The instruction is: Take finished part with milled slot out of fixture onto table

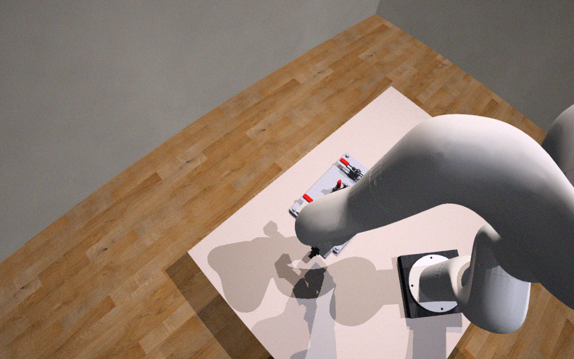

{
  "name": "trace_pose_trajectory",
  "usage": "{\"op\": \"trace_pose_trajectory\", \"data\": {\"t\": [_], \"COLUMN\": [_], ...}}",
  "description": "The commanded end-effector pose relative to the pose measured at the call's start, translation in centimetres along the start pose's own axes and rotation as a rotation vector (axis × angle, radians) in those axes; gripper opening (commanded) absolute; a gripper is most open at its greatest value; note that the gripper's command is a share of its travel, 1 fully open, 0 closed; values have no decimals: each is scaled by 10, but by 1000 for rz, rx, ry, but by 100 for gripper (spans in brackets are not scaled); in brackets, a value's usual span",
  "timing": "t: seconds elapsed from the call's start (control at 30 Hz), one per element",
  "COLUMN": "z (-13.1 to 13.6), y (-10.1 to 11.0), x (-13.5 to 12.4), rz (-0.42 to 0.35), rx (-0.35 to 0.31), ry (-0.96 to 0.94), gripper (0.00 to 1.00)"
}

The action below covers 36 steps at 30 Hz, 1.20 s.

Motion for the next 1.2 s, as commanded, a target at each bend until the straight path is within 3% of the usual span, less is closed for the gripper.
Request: {"op": "trace_pose_trajectory", "data": {"t": [0.0,1.17], "z": [-15,-28], "y": [0,0], "x": [2,1], "rz": [-19,-19], "rx": [-26,-26], "ry": [-2,-2], "gripper": [0,0]}}
Point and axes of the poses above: the point where the finger pads meet when closed, its own y axis back along the fingers, its own z axis across the jaws, x = y × z, the point moved 9 cm from there along y, back along the fingers, and after that the axes turned 3 degrees about -y, right-handed, at the moved point
